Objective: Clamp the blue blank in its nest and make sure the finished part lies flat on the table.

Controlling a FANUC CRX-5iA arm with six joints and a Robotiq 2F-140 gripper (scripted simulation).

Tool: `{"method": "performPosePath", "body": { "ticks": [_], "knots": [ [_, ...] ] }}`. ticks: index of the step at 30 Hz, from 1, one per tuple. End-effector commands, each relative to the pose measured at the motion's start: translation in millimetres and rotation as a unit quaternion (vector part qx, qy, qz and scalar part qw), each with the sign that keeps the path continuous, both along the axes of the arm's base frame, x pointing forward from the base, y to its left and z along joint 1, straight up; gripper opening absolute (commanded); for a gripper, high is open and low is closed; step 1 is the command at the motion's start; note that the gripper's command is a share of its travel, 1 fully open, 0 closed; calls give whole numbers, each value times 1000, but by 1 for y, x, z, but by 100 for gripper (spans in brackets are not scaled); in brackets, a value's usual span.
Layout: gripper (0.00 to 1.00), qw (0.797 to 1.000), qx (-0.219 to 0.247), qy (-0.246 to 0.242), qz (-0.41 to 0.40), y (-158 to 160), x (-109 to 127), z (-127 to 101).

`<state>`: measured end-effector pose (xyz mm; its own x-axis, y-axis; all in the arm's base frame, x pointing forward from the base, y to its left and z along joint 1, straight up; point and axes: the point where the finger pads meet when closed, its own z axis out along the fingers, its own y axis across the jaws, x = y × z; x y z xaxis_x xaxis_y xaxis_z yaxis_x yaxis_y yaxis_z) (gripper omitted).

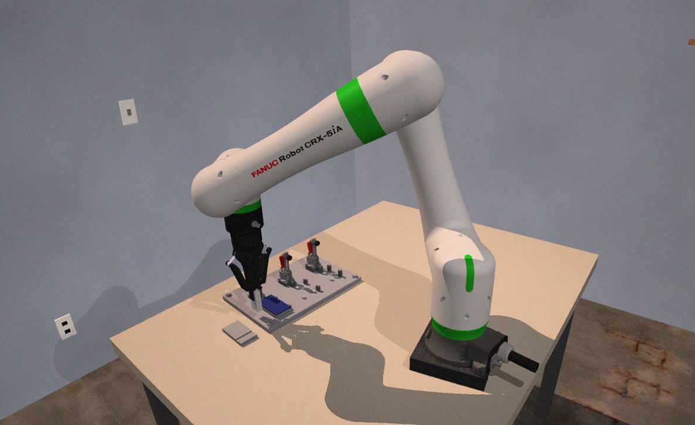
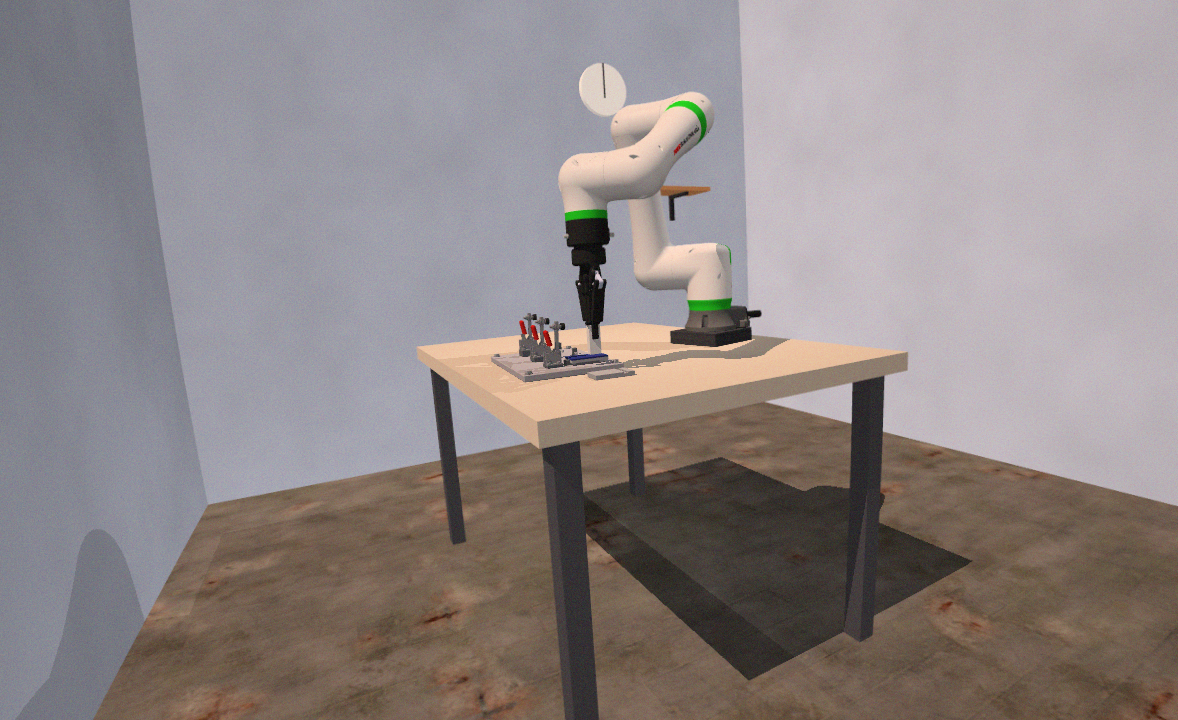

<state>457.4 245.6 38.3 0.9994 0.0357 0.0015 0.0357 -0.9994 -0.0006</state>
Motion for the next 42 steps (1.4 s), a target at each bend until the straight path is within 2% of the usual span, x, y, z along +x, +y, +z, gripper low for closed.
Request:
{"method": "performPosePath", "body": {
  "ticks": [1,5,17,18,20,23,30,32,35,42],
  "knots": [
    [0,1000,0,0,0,0,0,13],
    [0,1000,0,0,0,0,0,21],
    [0,1000,0,0,0,0,0,21],
    [28,1000,0,0,0,0,0,21],
    [28,1000,0,0,0,0,0,25],
    [28,1000,0,0,0,0,0,46],
    [28,1000,0,0,0,0,0,125],
    [28,1000,0,0,0,0,0,125],
    [28,1000,0,0,0,0,0,139],
    [28,1000,0,0,0,-7,0,140]
  ]
}}
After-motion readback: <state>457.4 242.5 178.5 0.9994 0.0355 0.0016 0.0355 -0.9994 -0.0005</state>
